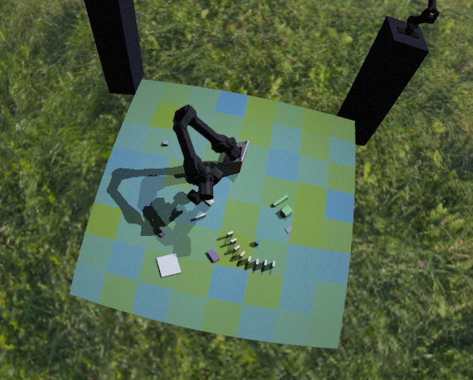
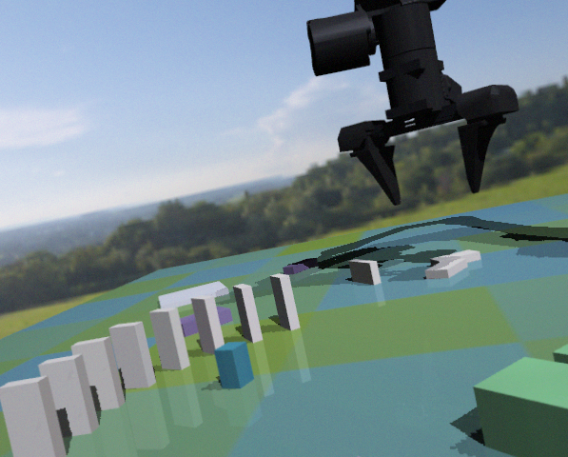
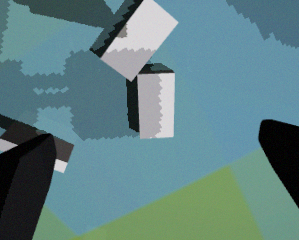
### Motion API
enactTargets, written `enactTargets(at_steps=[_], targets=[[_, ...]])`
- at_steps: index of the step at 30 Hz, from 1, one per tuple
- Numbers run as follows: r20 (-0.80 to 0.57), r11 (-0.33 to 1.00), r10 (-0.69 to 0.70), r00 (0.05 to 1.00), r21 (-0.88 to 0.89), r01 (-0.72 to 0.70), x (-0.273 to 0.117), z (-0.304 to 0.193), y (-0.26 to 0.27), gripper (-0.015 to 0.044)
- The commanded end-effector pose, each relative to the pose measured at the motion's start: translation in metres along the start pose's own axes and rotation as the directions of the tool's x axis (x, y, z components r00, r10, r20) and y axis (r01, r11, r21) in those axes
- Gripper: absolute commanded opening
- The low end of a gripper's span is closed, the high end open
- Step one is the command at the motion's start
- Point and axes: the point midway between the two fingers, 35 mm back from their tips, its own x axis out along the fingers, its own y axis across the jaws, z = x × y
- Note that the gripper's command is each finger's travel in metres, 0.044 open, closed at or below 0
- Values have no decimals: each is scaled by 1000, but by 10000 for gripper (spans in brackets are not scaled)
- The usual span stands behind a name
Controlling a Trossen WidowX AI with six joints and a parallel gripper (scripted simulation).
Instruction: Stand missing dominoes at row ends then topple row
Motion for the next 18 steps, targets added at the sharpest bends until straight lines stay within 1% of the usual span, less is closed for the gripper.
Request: enactTargets(at_steps=[1,8,18], targets=[[13,1000,-2,1000,10,2,6,2,-3,440],[15,1000,-1,1000,11,1,61,3,-3,440],[17,1000,0,1000,11,0,71,5,-5,440]])
